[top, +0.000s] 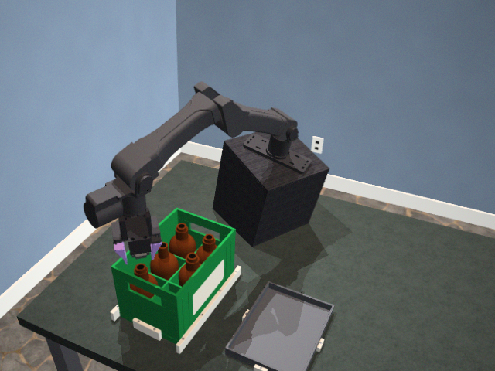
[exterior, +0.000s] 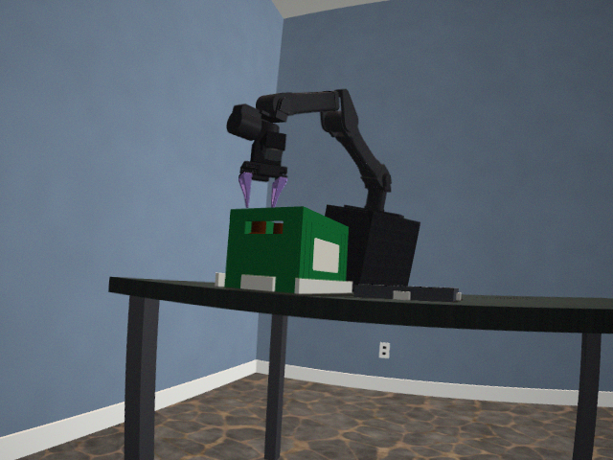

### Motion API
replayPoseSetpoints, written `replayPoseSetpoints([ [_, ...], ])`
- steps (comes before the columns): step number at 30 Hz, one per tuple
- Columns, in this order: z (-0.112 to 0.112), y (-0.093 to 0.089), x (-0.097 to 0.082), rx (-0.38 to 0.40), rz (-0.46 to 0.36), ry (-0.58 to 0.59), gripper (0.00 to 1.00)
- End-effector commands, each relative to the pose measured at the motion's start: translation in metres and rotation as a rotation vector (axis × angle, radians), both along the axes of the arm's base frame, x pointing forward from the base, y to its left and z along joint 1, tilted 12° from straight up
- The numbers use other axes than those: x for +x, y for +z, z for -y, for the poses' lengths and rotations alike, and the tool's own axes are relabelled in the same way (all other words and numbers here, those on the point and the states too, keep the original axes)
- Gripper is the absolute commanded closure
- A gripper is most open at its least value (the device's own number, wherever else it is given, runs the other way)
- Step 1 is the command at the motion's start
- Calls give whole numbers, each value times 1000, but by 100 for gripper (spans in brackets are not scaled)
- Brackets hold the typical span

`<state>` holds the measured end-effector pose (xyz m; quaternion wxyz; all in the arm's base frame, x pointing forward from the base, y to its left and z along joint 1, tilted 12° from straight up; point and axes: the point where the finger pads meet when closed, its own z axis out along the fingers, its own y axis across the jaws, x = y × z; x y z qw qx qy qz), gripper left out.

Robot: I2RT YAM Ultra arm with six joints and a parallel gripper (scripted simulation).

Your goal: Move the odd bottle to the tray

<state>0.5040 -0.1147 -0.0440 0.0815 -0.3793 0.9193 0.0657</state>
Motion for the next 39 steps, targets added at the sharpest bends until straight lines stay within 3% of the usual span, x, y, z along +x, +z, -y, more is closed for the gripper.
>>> replayPoseSetpoints([
  [1,-3,4,2,9,17,-5,39],
  [39,0,5,2,8,19,-11,39],
])
